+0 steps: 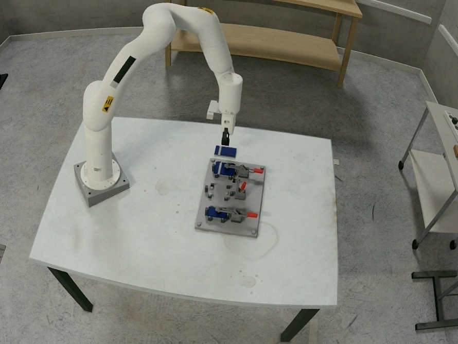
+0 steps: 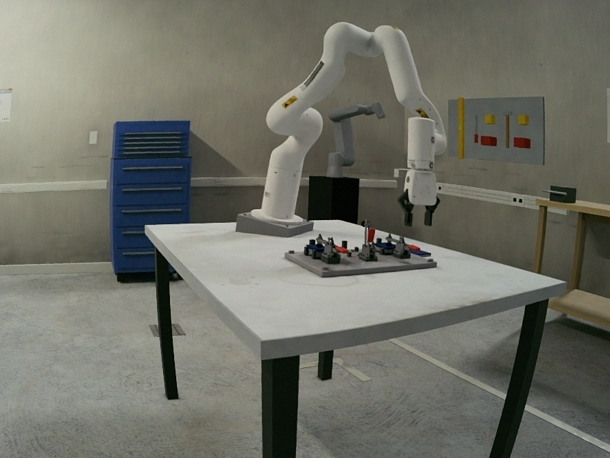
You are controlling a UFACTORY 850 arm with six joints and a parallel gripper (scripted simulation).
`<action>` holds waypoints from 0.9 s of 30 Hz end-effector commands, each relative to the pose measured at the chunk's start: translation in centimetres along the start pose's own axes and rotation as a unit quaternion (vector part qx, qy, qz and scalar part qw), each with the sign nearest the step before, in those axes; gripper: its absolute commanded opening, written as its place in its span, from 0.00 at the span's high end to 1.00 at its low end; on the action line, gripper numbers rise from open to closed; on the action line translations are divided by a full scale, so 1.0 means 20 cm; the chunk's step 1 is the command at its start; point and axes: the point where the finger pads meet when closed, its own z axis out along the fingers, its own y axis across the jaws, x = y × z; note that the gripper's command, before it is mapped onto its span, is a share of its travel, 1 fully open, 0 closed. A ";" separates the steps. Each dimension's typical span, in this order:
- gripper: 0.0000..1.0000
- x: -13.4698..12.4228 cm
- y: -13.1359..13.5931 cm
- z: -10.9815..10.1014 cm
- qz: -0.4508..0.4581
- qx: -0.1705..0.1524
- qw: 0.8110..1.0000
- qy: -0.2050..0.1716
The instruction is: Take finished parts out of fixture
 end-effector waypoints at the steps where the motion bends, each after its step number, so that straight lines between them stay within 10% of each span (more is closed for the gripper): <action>1: 0.18 0.00 0.00 -0.06 0.000 0.000 1.000 -0.001; 24: 0.18 0.00 0.00 -0.10 0.000 0.000 1.000 -0.001; 25: 0.52 0.00 0.00 -0.10 0.000 0.000 1.000 -0.001; 27: 0.52 0.00 0.00 -0.11 0.000 0.000 1.000 -0.001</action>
